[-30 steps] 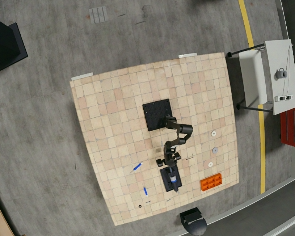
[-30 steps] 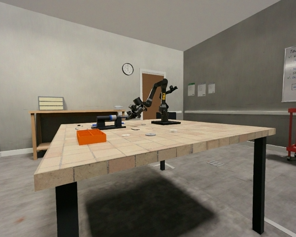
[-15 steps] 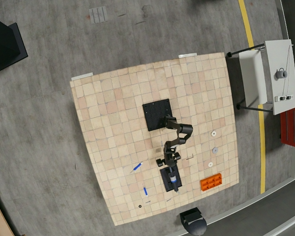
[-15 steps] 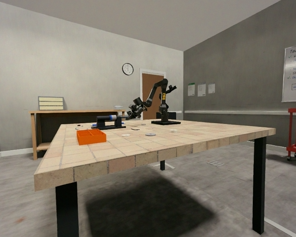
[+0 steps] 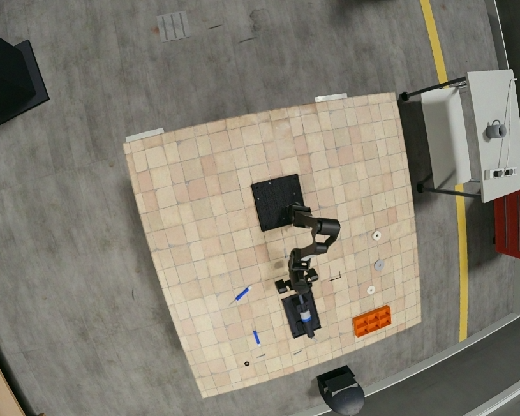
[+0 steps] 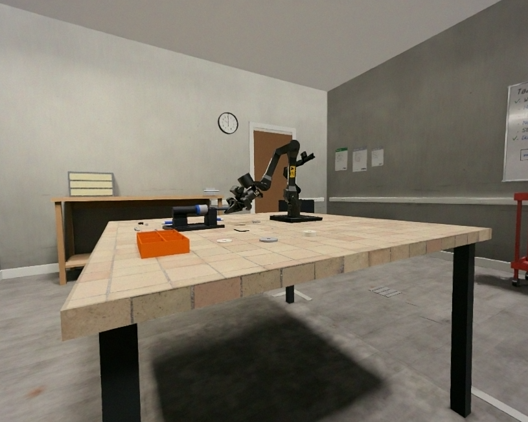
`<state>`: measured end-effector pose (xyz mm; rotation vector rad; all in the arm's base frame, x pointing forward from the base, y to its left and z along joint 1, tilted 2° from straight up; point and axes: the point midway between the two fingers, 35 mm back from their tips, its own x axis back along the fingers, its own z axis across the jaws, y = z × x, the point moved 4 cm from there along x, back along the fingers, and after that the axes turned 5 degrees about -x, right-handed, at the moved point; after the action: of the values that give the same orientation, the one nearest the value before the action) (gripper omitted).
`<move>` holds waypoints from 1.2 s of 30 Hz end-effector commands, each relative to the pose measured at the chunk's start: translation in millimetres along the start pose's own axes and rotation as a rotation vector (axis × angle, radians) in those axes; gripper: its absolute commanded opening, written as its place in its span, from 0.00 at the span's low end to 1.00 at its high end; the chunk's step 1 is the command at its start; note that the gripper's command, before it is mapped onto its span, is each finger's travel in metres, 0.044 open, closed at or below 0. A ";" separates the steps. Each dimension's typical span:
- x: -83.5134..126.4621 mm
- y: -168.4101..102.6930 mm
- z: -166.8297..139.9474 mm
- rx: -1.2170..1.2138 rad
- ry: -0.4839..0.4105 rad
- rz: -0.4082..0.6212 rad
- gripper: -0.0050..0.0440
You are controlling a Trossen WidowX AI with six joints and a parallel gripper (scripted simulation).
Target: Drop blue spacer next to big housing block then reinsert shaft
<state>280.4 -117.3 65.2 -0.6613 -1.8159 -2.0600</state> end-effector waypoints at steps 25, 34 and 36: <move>5.2 7.3 -0.3 0.016 0.004 -0.030 0.00; 5.7 7.0 -0.4 0.017 0.004 -0.030 0.00; 5.9 6.8 -0.3 0.016 0.004 -0.029 0.00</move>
<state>277.5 -117.1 65.3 -0.6612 -1.8158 -2.0599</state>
